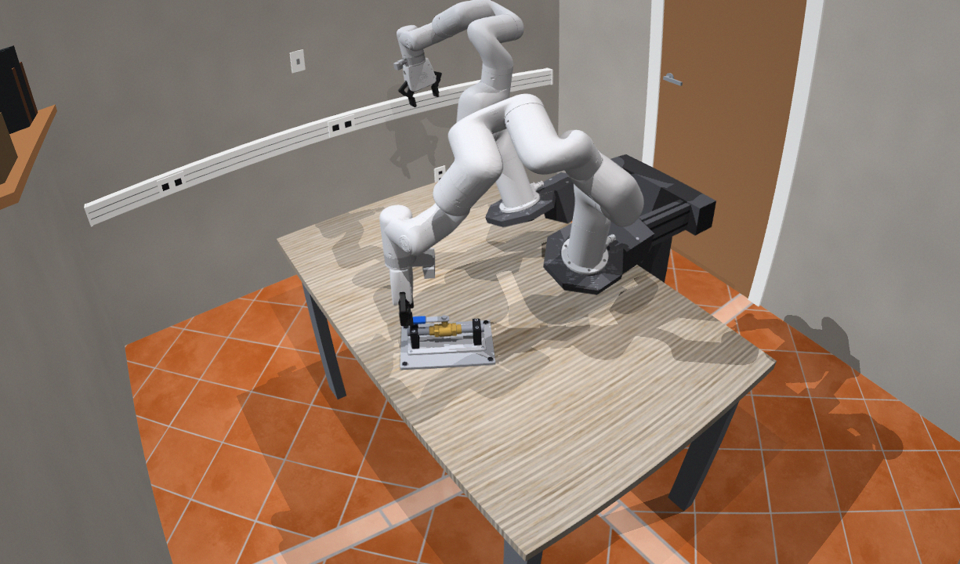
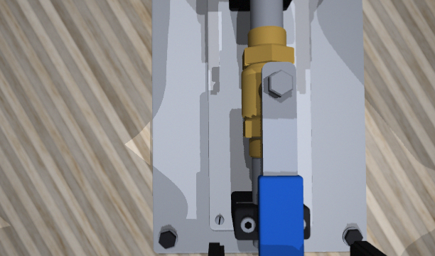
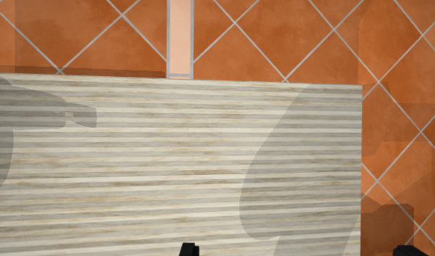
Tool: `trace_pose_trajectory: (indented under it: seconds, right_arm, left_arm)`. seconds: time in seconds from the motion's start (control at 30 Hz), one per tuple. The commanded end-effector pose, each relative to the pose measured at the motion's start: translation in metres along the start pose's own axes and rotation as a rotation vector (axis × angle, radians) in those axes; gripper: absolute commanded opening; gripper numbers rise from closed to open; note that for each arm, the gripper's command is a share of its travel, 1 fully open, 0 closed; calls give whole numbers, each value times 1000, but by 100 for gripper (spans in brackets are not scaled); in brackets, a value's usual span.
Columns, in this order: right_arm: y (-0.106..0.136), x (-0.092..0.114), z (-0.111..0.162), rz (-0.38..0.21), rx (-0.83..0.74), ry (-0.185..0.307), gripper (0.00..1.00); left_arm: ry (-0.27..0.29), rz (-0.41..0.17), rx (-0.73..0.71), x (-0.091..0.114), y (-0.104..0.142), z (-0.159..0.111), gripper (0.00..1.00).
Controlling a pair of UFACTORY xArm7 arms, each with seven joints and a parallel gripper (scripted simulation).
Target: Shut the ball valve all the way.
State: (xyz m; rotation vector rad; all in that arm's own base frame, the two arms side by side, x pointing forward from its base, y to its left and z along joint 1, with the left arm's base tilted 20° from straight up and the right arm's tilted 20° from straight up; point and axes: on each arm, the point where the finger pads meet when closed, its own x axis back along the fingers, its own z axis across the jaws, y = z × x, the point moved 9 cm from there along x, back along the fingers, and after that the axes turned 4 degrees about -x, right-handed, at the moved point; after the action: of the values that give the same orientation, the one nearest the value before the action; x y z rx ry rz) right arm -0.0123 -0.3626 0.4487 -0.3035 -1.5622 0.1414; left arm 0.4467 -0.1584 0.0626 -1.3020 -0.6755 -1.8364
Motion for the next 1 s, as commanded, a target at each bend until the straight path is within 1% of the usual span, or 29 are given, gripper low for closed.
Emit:
trace_pose_trajectory:
  seconds: [0.0,0.4,0.97]
  right_arm:
    - [-1,1,0,4,-1,-1,100]
    - [-1,1,0,4,-1,-1,100]
    - [-1,1,0,4,-1,-1,100]
  left_arm:
    - [0,-4,-1,1,1,0,69]
    - [0,-4,-1,-2,1,0,69]
    - [0,-4,-1,-13,1,0,69]
